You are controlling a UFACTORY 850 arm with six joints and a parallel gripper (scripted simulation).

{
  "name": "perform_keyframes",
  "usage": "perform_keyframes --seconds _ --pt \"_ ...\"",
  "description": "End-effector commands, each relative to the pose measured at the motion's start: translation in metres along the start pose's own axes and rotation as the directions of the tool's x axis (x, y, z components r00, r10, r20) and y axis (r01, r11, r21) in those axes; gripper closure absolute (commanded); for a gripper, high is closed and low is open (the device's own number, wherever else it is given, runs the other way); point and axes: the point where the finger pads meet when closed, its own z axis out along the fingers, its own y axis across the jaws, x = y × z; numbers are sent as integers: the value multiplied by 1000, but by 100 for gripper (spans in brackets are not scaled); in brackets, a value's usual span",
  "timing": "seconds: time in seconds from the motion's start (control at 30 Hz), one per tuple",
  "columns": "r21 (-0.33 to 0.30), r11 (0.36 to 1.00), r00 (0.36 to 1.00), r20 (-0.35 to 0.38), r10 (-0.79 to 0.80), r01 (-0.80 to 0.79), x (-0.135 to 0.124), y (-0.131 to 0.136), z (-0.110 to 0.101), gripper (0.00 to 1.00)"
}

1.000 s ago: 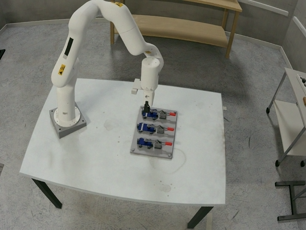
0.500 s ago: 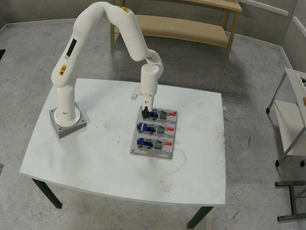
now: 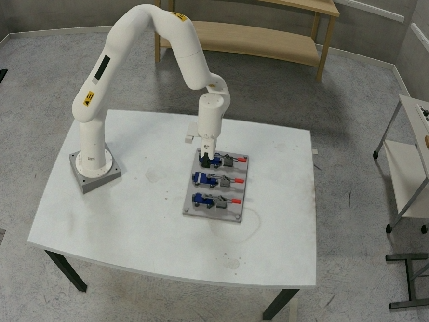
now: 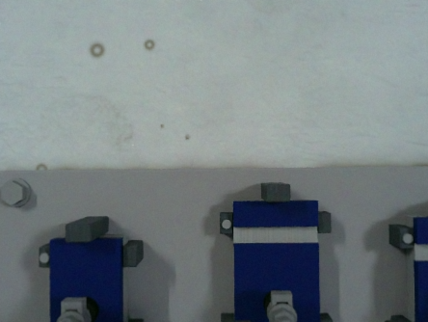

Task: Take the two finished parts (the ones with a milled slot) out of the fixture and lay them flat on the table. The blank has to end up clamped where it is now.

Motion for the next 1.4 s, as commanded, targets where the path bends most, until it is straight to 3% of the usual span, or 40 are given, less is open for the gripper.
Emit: perform_keyframes --seconds 0.0,0.17,0.67,1.37 --pt "0 1000 1000 1 0 0 -13 0 0 52" --pt "0 1000 1000 1 0 0 -28 0 0 52" --pt "0 1000 1000 1 0 0 -123 0 0 52" --pt "0 1000 1000 1 0 0 -136 0 6 52"
